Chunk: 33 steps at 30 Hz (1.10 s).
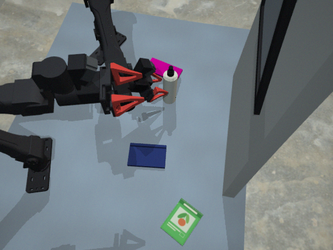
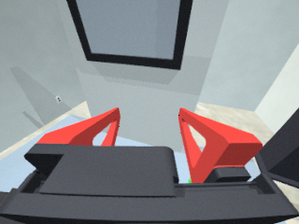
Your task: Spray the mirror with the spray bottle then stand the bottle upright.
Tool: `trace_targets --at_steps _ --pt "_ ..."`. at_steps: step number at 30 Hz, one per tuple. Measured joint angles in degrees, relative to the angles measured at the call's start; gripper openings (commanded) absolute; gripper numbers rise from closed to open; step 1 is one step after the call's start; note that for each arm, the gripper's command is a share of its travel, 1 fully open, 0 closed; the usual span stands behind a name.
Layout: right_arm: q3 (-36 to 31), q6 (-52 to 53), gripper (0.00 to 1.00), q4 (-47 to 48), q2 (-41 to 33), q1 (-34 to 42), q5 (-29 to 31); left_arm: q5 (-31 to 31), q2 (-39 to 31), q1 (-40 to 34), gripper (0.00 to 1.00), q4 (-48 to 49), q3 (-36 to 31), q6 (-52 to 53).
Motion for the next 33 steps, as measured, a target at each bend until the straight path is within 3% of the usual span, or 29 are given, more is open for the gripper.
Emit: trace_targets --at_steps 13,33 --pt "0.3 -2.3 0.76 1.1 -0.5 0.0 1.3 2.6 2.2 -5.0 0.67 -6.8 2.1 -10.2" --pt "0.3 -1.7 0.76 0.7 -0.4 0.0 0.9 21.2 -19.2 2.1 0.67 0.6 10.9 3.3"
